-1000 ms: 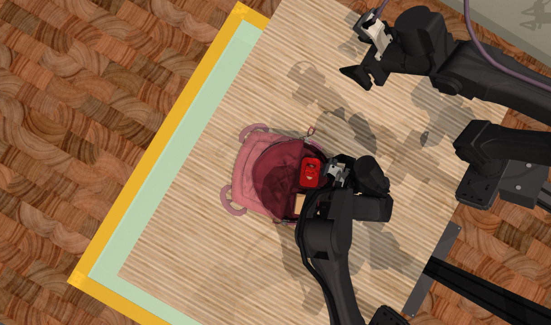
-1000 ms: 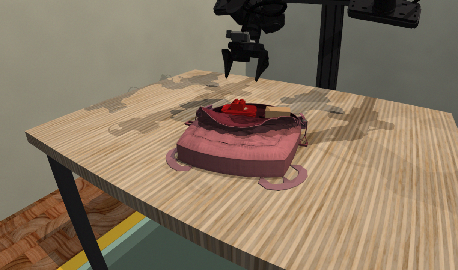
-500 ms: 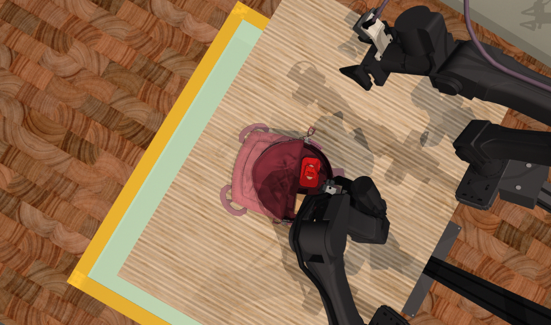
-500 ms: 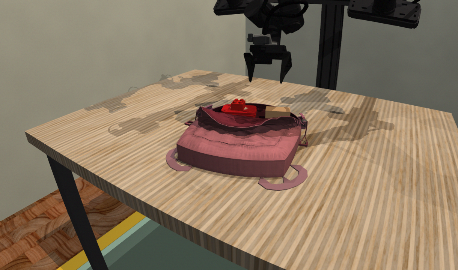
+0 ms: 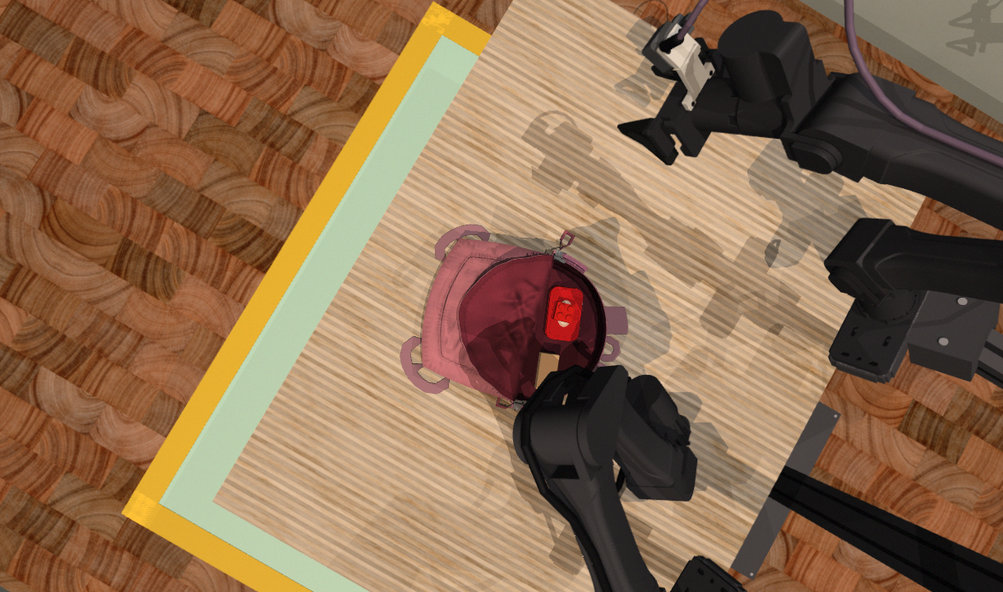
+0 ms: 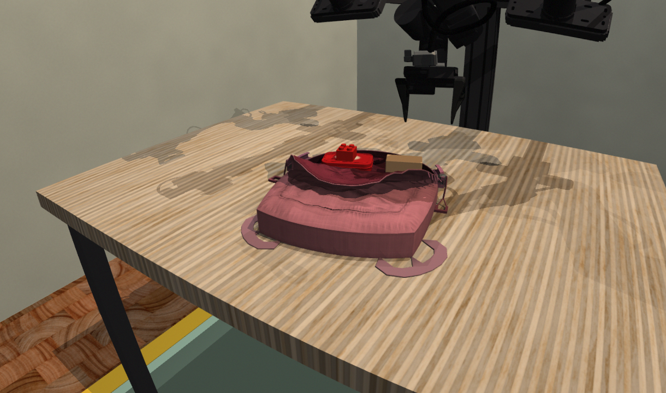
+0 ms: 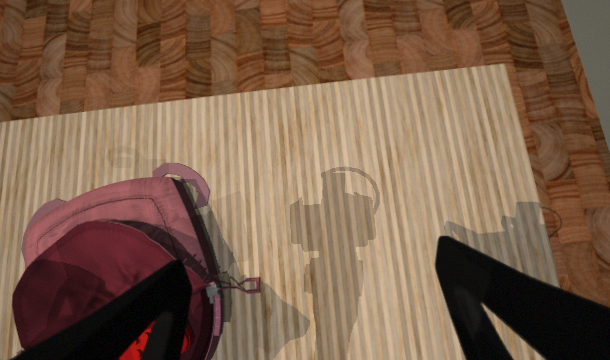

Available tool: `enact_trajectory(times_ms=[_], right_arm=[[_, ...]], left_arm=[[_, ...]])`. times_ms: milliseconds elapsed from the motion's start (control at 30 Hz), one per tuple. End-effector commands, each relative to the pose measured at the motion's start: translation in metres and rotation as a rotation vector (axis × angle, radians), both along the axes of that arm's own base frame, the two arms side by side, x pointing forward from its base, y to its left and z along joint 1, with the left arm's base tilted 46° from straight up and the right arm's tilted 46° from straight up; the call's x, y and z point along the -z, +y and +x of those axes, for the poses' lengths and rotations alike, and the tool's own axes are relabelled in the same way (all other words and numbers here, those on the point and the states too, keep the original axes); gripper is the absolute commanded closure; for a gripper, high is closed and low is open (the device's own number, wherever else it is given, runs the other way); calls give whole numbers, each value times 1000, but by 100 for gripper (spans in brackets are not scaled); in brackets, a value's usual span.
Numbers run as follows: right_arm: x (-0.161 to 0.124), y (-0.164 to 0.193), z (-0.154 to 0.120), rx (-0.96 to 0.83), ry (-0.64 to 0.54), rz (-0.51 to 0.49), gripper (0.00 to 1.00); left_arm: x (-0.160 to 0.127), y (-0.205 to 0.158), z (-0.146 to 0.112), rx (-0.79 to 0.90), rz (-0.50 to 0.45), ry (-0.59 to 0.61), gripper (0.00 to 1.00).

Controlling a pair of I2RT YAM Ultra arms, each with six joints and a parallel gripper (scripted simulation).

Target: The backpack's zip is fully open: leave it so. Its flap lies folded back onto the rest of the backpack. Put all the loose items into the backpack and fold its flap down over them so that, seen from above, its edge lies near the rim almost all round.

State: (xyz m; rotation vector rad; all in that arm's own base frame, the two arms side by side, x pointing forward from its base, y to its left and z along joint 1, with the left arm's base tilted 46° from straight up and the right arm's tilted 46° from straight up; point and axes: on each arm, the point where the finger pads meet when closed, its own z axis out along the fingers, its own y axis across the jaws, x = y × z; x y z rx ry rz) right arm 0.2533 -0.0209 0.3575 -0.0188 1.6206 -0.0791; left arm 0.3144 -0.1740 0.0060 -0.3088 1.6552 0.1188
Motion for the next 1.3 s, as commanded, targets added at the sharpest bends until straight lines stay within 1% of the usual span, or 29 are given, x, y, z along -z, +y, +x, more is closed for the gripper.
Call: enact_trajectory(times_ms=[0, 167, 233, 600, 700, 733, 800, 1267], right_arm=[[-25, 1, -3, -6, -52, -12, 10], [-25, 1, -3, -6, -52, -12, 10], [-25, 1, -3, -6, -52, -12, 10], [-25, 1, -3, -6, -52, -12, 10], [-25, 1, -3, -6, -52, -12, 10], [-25, 1, -3, -6, -52, -12, 10], [-25, 1, -3, -6, -52, -12, 10], [-25, 1, -3, -6, -52, -12, 10]], left_arm=[[-8, 16, -6, 39, -58, -67, 10], [-3, 48, -13, 40, -59, -69, 10], [-3, 48, -13, 40, -59, -69, 10], [6, 118, -31, 43, -62, -71, 10], [6, 122, -31, 44, -62, -71, 10], [-1, 125, -27, 50, -53, -71, 10], [-1, 125, -27, 50, -53, -71, 10], [-94, 167, 29, 140, 64, -73, 10]])
